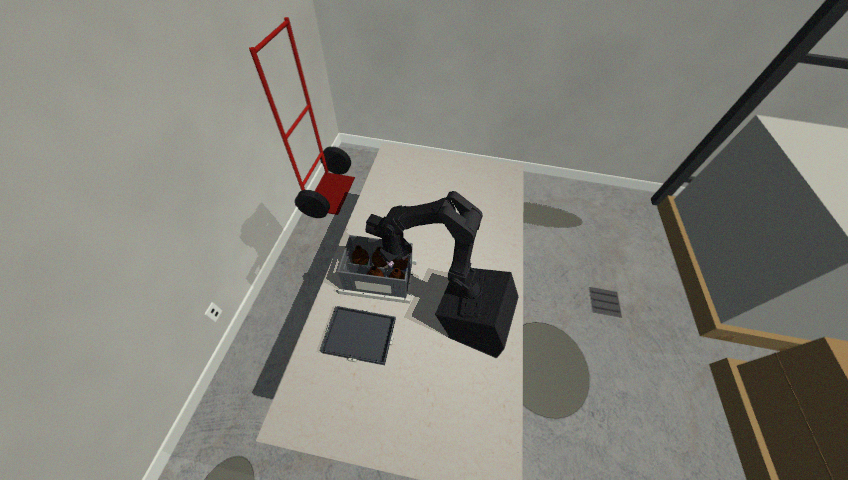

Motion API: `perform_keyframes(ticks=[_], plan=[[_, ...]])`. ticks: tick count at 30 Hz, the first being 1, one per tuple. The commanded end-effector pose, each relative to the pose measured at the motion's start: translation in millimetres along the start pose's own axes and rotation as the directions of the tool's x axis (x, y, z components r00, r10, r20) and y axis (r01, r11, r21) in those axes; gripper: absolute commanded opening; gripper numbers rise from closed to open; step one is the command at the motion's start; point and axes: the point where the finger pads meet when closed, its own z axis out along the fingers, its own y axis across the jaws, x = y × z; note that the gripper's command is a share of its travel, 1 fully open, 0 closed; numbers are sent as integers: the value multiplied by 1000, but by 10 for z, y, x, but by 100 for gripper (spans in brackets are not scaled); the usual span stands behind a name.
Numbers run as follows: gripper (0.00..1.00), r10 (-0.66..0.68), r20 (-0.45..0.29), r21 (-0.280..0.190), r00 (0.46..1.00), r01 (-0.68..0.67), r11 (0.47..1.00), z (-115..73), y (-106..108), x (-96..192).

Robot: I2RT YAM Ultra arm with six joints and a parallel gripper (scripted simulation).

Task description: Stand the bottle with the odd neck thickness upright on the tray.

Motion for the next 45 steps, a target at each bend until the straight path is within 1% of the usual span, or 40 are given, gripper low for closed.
perform_keyframes(ticks=[1,30,33,37,39,41,44,45], plan=[[61,12,51,-15,999,-11,1000,-107,36,-131],[61,12,52,-16,999,-11,1000,-99,41,-139],[61,12,45,-12,999,-11,1000,-64,34,-126],[61,11,6,10,1000,-12,1000,61,-24,-20],[61,11,8,10,1000,-11,1000,69,-30,-9],[61,11,19,3,1000,-11,1000,55,0,-61],[61,11,15,5,1000,-11,1000,74,-16,-32],[61,11,25,0,1000,-11,1000,56,-4,-52]])
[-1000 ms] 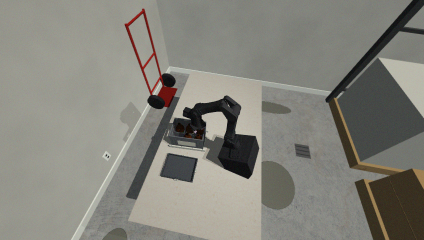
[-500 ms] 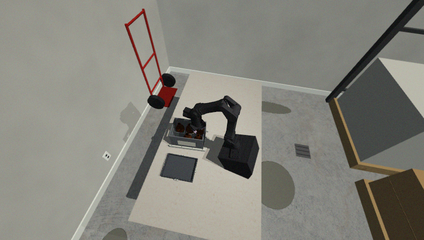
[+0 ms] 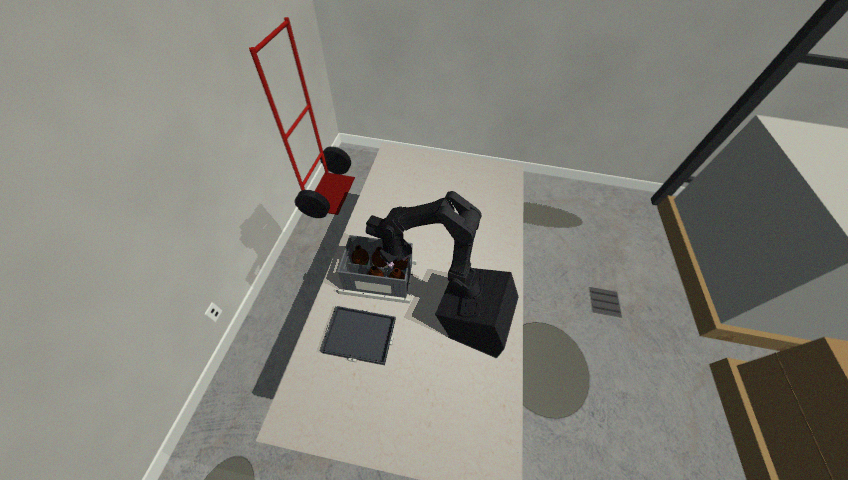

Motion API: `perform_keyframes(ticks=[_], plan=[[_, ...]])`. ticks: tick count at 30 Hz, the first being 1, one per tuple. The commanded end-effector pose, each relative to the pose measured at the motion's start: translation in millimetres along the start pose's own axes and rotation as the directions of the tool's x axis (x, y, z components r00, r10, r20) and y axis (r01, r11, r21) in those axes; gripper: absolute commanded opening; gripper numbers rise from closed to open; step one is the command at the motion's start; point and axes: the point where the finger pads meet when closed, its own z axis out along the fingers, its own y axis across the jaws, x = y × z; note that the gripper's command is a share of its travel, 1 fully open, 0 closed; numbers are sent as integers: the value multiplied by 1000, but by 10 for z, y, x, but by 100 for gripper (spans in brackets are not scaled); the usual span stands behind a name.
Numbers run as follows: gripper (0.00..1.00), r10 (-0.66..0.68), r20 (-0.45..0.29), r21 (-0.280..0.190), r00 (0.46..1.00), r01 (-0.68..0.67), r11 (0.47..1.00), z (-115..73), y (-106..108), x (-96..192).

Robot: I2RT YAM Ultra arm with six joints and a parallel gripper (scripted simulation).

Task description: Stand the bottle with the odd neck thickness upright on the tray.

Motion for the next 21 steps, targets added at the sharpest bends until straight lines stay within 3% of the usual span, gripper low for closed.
perform_keyframes(ticks=[1,11,16,21], plan=[[61,11,9,8,1000,-11,1000,62,-24,-12],[61,9,1,11,1000,-9,1000,206,-24,-1],[61,9,26,-3,1000,-9,1000,179,10,-59],[61,8,1,11,1000,-8,1000,311,-21,3]])
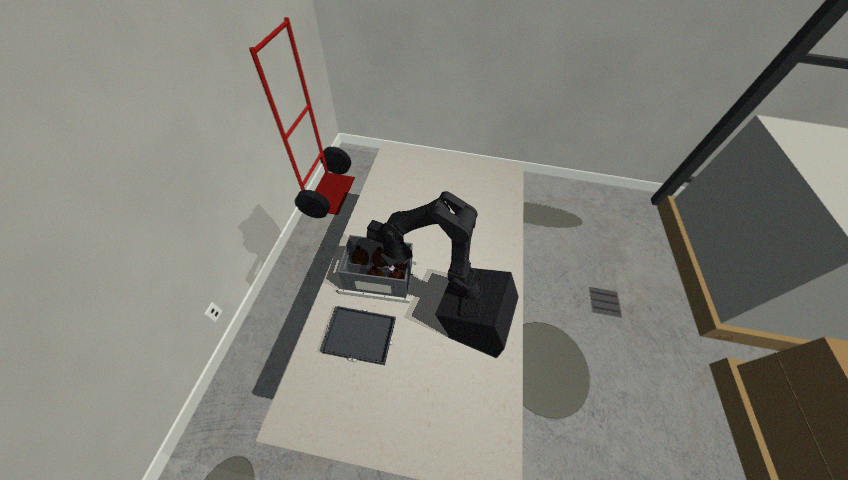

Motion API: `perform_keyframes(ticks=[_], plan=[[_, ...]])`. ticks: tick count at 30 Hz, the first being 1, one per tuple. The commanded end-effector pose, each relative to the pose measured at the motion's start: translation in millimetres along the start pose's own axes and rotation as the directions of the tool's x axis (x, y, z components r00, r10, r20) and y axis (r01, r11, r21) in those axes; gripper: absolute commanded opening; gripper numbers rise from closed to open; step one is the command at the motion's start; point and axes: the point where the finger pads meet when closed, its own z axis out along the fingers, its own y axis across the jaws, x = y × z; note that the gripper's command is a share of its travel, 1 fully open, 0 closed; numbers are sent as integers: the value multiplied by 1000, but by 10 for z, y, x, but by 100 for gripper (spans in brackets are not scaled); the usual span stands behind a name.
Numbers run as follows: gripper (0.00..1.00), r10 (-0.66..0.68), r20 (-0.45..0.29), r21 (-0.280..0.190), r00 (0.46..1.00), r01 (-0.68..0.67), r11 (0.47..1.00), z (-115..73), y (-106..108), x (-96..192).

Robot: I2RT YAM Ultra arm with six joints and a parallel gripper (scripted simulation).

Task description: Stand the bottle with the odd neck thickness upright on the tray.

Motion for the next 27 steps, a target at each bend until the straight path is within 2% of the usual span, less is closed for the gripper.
perform_keyframes(ticks=[1,3,6,9,12,15,19,27], plan=[[61,7,18,0,1000,-7,1000,58,8,-46],[61,7,42,-14,999,-7,1000,12,33,-89],[61,7,9,5,1000,-7,1000,131,-7,-16],[61,7,41,-14,999,-6,1000,68,37,-92],[61,7,41,-13,999,-6,1000,76,34,-86],[61,6,13,2,1000,-6,1000,166,3,-29],[61,7,45,-16,999,-6,1000,91,42,-96],[61,6,37,-11,999,-6,1000,117,31,-77]])
